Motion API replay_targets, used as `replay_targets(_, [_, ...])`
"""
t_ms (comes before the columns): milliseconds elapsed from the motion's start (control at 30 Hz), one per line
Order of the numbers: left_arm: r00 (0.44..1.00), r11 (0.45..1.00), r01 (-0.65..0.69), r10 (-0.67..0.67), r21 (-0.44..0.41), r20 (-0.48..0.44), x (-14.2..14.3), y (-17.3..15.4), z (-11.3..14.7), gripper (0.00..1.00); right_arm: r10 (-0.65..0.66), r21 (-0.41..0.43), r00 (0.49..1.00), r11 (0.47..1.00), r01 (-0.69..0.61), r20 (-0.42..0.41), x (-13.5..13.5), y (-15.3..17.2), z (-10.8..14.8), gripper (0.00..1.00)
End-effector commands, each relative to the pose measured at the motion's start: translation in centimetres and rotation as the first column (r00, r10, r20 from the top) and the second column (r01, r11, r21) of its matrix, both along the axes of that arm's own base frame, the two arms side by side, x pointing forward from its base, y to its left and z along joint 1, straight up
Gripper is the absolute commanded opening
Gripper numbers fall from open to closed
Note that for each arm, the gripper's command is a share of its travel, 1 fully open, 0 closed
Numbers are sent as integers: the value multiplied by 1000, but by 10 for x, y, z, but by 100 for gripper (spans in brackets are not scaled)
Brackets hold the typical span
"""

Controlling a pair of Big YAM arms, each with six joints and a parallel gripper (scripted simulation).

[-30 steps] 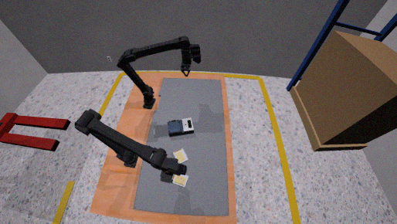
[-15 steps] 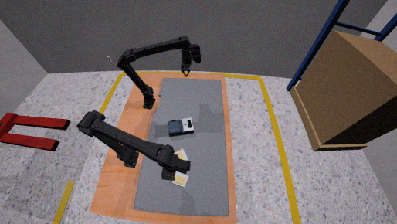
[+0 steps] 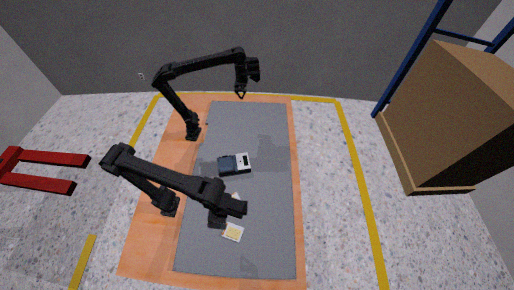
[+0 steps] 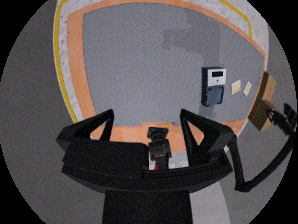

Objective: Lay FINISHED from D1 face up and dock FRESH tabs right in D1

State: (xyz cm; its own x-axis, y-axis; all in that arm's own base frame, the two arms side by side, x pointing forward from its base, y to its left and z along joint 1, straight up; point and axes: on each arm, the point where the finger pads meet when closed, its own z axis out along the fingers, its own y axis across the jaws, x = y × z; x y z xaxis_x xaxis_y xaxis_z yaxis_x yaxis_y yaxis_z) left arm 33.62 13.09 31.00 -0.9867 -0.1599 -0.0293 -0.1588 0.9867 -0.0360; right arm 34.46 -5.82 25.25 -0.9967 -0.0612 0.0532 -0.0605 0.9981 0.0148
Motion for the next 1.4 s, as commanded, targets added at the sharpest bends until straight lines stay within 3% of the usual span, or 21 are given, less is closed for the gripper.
replay_targets(0, [999, 1000, 8, -9, 12, 39, 5, 3, 20, 100, 12, -11, 999, 1000, -12, 52, 10, 4, 39, 98])
replay_targets(733, [999, 1000, 8, -9, 12, 39, 5, 3, 20, 100, -17, -25, 999, 1000, 18, 48, 10, 6, 37, 98])
replay_targets(1067, [999, 1000, 8, -9, 12, 39, 5, 3, 20, 100, -297, -158, 948, 937, 312, 113, 18, 25, -8, 98])
replay_targets(1367, [999, 1000, 8, -9, 12, 39, 5, 3, 20, 100, -438, -193, 874, 858, 477, 213, 23, 42, -38, 98])
